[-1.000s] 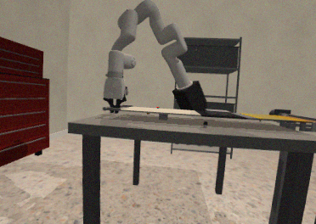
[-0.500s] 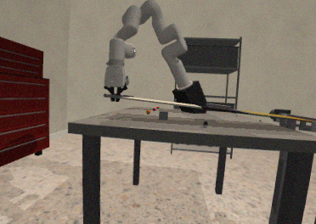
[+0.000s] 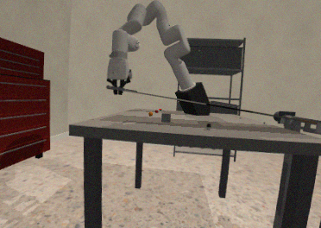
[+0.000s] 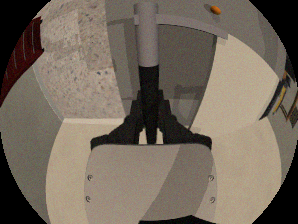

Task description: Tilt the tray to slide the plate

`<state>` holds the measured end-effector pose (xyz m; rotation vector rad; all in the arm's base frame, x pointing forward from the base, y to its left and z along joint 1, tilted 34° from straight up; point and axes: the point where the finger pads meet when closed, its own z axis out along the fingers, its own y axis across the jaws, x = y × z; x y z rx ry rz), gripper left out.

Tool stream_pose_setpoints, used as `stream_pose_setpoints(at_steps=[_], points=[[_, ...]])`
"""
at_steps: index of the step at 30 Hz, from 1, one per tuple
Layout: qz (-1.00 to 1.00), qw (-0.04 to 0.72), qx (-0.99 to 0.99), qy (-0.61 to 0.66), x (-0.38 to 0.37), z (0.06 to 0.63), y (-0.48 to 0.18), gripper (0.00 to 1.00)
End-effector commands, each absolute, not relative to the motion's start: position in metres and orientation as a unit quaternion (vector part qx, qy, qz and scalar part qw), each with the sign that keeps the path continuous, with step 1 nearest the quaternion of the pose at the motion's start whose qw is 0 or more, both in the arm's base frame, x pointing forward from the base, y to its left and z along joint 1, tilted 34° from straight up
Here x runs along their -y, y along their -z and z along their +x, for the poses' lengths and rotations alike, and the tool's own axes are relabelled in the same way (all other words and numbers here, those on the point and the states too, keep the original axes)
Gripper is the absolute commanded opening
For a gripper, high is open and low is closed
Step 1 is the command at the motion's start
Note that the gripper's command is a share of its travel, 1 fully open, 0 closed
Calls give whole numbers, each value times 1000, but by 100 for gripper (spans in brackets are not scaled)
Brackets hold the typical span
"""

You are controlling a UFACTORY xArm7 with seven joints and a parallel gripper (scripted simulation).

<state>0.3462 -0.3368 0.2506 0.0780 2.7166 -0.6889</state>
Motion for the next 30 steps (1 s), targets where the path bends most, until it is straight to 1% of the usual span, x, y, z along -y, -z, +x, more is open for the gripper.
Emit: stream_pose_setpoints(at_steps=[1, 5, 10, 16, 30], points=[[27, 170, -955, 243, 334, 345, -256, 0], [27, 170, -955, 243, 333, 345, -257, 0], [27, 170, -955, 243, 309, 334, -287, 0], [27, 170, -955, 243, 335, 346, -255, 0], [27, 170, -955, 243, 340, 348, -249, 0]])
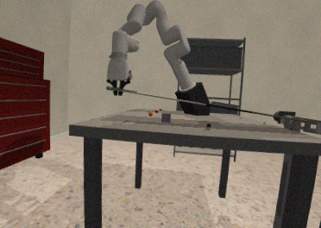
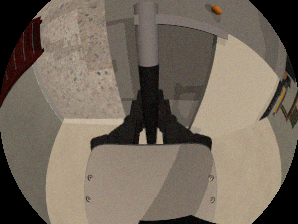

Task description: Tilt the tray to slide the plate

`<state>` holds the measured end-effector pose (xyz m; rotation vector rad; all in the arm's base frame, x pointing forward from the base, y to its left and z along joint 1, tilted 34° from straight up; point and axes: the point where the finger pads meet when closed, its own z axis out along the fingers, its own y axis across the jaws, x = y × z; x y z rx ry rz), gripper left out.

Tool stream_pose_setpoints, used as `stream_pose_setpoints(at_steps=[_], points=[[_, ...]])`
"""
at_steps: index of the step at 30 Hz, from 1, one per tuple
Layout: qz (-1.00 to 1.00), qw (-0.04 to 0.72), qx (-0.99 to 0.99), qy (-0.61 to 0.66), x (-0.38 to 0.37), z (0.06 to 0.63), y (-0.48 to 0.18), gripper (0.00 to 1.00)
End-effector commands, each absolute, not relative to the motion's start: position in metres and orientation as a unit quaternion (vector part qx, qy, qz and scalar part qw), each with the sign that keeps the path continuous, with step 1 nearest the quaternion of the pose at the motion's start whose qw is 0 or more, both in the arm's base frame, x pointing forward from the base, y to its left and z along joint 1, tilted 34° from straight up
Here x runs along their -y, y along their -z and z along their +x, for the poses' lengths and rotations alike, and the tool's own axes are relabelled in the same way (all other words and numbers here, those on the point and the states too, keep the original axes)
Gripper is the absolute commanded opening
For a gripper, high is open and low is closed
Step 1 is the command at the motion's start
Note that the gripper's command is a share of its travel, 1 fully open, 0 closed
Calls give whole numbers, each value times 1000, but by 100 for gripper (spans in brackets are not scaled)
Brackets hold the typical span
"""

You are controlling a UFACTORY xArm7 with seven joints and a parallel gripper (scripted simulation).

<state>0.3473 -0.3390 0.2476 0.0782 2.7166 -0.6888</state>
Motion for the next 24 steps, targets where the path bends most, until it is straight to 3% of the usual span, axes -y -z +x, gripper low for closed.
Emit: stream_pose_setpoints(at_steps=[1, 9, 14, 24], points=[[27, 170, -955, 243, 340, 348, -248, 0], [27, 170, -955, 243, 339, 348, -250, 0], [27, 170, -955, 243, 312, 335, -284, 0], [27, 170, -955, 243, 341, 349, -247, 0]])
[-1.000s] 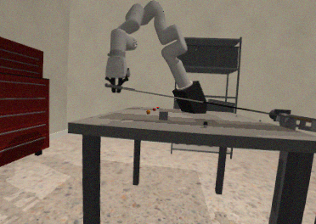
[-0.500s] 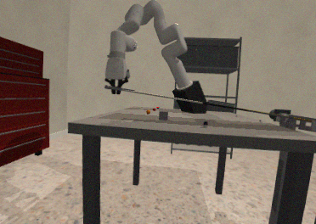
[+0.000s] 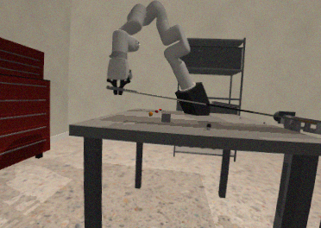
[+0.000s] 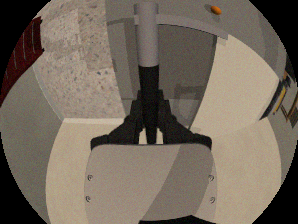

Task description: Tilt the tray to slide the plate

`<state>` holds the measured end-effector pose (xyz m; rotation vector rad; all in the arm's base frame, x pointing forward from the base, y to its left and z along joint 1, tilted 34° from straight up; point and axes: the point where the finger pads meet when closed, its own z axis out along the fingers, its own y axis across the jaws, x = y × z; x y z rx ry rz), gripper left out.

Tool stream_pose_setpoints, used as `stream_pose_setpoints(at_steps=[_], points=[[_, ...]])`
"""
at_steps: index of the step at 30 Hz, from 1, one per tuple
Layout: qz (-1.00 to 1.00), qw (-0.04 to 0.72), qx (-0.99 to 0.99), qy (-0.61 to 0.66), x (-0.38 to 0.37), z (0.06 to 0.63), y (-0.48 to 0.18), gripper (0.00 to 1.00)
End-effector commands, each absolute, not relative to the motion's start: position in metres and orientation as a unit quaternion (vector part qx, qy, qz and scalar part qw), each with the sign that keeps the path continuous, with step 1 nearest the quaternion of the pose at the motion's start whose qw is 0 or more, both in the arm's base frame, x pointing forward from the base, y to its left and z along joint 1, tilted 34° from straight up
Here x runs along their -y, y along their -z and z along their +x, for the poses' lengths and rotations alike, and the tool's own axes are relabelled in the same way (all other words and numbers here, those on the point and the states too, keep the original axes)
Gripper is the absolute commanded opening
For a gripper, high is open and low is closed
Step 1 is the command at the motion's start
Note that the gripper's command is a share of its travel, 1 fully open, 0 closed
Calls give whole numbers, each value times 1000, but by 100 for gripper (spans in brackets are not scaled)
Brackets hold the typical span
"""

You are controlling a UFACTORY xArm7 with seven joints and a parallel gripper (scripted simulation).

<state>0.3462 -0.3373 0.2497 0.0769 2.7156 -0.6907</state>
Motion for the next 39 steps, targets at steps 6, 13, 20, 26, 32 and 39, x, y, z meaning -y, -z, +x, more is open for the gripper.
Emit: stream_pose_setpoints(at_steps=[6, 13, 20, 26, 32, 39], points=[[27, 170, -955, 243, 343, 350, -244, 0], [27, 170, -955, 243, 343, 350, -244, 0], [27, 170, -955, 243, 335, 346, -255, 0], [27, 170, -955, 243, 320, 338, -274, 0], [27, 170, -955, 243, 342, 350, -245, 0], [27, 170, -955, 243, 344, 351, -242, 0]])
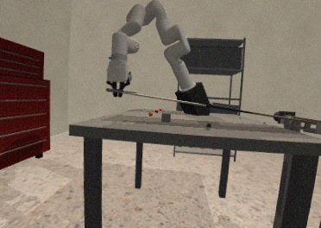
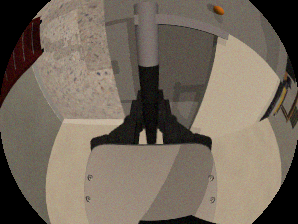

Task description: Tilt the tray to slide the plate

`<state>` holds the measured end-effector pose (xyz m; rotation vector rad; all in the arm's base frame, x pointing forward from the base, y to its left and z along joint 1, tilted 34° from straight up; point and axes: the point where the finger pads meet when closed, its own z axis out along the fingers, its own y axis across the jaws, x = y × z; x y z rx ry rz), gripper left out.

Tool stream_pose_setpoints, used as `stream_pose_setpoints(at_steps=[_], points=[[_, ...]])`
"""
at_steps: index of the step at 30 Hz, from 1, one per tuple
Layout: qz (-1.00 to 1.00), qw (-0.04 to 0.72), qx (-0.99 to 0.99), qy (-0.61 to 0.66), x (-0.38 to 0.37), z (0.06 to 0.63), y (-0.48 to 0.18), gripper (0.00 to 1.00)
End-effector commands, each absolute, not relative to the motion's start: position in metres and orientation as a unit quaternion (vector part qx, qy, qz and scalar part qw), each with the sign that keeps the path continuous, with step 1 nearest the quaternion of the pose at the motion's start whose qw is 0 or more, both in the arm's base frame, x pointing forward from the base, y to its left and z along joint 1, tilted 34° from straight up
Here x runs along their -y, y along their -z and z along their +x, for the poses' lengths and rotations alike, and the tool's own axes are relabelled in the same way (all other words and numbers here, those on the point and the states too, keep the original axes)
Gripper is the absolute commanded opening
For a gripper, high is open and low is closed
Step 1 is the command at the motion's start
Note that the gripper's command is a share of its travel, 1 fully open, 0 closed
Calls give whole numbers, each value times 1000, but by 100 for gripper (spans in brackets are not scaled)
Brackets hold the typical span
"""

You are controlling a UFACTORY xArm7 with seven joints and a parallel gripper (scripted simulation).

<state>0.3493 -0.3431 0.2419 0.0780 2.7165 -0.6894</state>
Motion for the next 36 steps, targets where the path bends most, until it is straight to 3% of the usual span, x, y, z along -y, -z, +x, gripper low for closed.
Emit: stream_pose_setpoints(at_steps=[1, 13, 19, 25, 36], points=[[27, 170, -955, 243, 344, 351, -242, 0], [27, 170, -955, 243, 345, 351, -241, 0], [27, 170, -955, 243, 311, 334, -285, 0], [27, 170, -955, 243, 343, 350, -244, 0], [27, 170, -955, 243, 346, 351, -240, 0]])
